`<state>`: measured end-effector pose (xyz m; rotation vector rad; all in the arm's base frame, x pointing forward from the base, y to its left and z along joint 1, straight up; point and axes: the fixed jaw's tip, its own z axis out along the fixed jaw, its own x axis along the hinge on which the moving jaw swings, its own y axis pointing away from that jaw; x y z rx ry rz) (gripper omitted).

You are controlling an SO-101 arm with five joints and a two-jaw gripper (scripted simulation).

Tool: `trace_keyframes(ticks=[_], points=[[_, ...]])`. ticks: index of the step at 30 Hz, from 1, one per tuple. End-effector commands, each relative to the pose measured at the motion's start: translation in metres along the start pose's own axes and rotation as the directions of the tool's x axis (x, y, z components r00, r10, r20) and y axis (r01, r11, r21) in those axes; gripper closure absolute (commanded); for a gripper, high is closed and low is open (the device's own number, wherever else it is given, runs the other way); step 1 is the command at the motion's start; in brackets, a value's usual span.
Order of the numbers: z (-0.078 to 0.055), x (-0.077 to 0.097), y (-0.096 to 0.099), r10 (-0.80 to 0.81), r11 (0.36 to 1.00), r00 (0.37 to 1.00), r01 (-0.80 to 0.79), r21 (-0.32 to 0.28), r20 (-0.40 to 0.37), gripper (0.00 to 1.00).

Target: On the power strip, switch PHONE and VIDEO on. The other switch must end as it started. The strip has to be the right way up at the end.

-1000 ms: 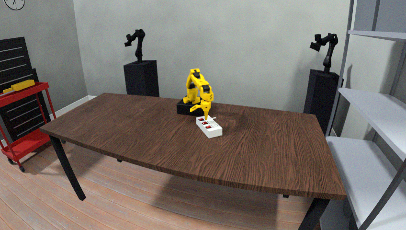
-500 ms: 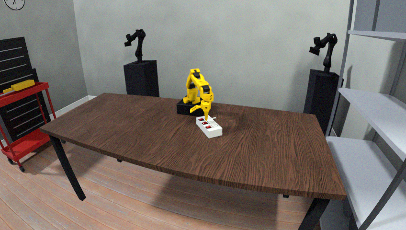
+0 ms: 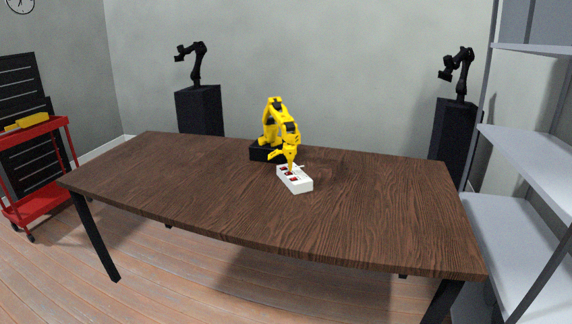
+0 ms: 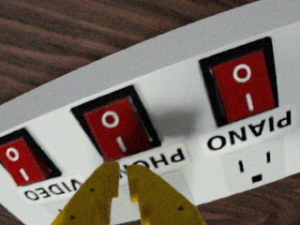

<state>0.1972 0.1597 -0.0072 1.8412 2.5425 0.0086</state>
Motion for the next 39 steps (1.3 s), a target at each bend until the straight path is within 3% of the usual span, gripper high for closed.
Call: trace_keyframes(ticks=[1, 39], points=[[0.0039, 0.0015, -0.0035, -0.016, 1.0, 1.0, 0.016, 0.002, 0.0, 1.0], [0.0004, 0.0021, -0.002, -0.016, 1.0, 1.0, 0.016, 0.002, 0.0, 1.0]])
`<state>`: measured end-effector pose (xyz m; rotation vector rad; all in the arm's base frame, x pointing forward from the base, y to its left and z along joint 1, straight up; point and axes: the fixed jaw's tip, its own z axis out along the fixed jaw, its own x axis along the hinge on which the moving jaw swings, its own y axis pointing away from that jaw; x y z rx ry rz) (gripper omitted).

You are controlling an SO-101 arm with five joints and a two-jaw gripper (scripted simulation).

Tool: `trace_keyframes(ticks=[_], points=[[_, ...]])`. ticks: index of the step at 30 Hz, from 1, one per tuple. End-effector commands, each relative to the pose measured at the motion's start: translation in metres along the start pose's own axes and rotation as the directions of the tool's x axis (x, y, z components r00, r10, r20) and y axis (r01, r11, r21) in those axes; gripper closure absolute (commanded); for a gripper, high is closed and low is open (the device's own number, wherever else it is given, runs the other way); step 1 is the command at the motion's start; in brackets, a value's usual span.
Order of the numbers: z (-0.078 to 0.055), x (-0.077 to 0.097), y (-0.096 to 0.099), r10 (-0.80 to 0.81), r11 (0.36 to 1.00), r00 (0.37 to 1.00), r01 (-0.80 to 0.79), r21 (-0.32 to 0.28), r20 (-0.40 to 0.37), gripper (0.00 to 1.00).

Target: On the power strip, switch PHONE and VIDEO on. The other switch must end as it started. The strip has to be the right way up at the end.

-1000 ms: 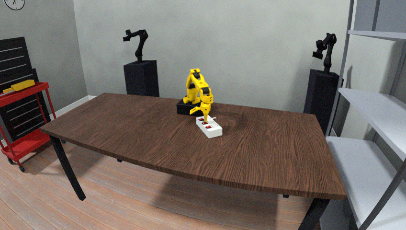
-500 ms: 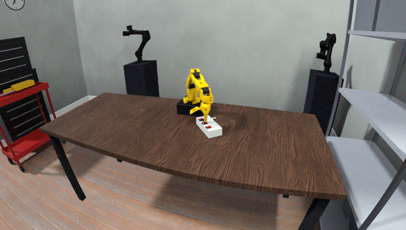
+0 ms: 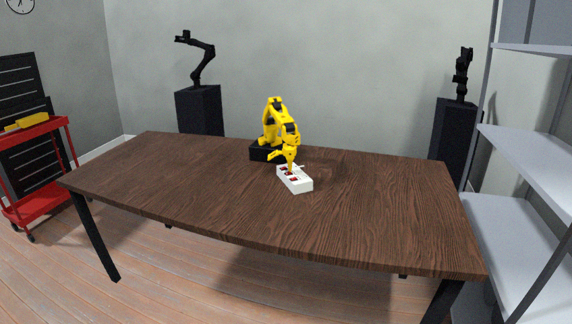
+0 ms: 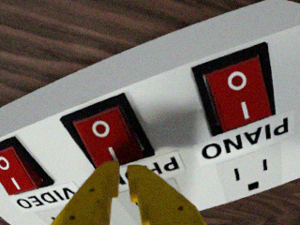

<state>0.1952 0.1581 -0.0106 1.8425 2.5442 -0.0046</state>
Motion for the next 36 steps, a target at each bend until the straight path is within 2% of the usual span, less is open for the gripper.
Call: trace_keyframes(ticks=[1, 14, 36], points=[[-0.003, 0.003, 0.0, -0.016, 1.0, 1.0, 0.016, -0.007, -0.004, 1.0], [0.006, 0.002, -0.001, -0.016, 1.0, 1.0, 0.016, -0.007, -0.004, 1.0], [0.011, 0.001, -0.004, -0.016, 1.0, 1.0, 0.016, -0.007, -0.004, 1.0]])
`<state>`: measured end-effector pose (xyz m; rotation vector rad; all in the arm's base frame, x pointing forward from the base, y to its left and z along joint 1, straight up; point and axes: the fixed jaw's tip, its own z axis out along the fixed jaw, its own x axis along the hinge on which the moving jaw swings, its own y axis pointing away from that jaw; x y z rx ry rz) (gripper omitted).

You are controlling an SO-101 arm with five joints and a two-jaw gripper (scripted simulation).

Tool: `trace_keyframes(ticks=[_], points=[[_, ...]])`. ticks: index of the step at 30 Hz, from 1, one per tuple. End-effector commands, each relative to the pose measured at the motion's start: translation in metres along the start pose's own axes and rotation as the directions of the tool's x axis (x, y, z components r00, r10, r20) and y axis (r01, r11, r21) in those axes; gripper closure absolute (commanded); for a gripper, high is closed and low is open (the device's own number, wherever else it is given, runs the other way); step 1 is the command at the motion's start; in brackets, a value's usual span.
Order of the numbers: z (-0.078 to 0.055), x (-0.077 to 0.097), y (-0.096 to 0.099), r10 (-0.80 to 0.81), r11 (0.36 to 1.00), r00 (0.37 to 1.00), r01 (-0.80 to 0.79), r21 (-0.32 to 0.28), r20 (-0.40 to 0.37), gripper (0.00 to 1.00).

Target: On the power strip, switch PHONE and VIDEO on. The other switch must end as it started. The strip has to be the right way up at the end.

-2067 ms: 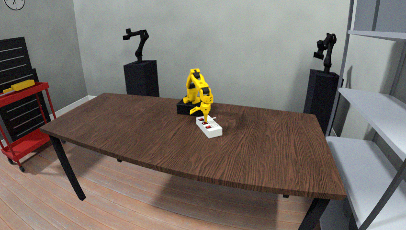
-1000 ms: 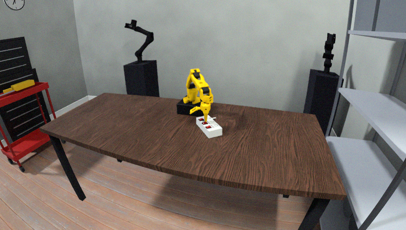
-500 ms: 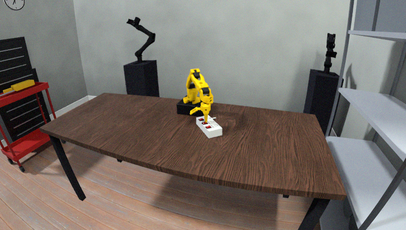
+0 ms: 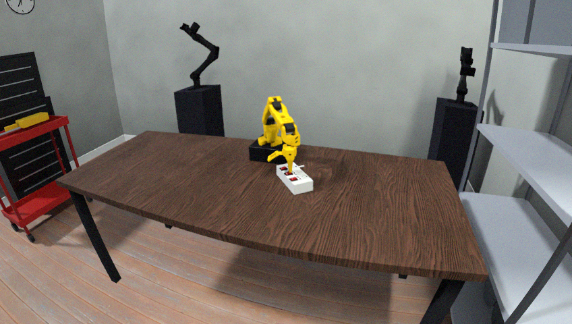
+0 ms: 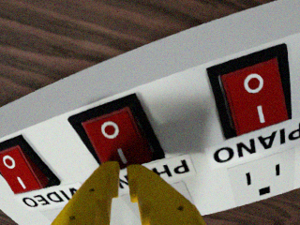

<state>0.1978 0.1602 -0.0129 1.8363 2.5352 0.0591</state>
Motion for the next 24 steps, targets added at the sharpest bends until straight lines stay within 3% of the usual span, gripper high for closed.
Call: trace_keyframes(ticks=[1, 24], points=[[0.0084, 0.0001, -0.0071, -0.017, 0.999, 1.0, 0.016, 0.033, 0.011, 1.0], [0.0141, -0.0012, -0.0106, -0.017, 0.999, 1.0, 0.017, 0.033, 0.011, 1.0]])
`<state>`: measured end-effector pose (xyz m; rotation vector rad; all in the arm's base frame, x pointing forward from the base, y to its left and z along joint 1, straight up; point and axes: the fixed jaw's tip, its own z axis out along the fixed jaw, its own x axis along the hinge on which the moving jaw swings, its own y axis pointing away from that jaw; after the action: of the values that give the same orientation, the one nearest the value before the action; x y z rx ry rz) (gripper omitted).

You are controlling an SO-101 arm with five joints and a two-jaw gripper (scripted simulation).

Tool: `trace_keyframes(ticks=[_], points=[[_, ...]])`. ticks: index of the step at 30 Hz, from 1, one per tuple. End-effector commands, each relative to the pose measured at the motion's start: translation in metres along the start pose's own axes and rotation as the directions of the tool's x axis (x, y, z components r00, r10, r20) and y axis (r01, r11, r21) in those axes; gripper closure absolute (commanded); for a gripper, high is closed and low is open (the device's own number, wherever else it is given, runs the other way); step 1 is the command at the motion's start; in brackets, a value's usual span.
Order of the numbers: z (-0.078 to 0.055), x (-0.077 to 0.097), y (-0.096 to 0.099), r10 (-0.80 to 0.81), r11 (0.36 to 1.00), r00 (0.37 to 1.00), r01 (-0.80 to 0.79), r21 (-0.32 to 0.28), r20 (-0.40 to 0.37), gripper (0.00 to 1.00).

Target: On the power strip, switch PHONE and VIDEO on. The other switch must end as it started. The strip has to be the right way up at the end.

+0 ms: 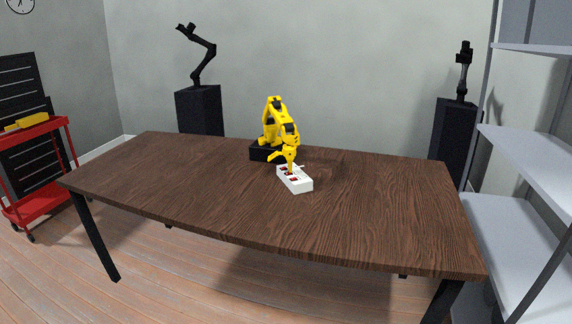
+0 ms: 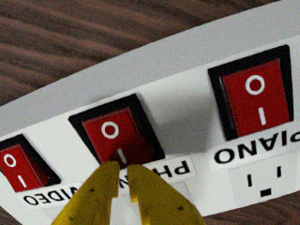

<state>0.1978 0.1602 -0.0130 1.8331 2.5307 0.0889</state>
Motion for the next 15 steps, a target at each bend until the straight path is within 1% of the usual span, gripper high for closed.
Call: trace_keyframes(ticks=[1, 15], points=[[0.0142, -0.0014, -0.0111, -0.017, 0.999, 1.0, 0.016, 0.051, 0.018, 1.0], [0.0167, -0.002, -0.0127, -0.017, 0.999, 1.0, 0.016, 0.051, 0.018, 1.0]])
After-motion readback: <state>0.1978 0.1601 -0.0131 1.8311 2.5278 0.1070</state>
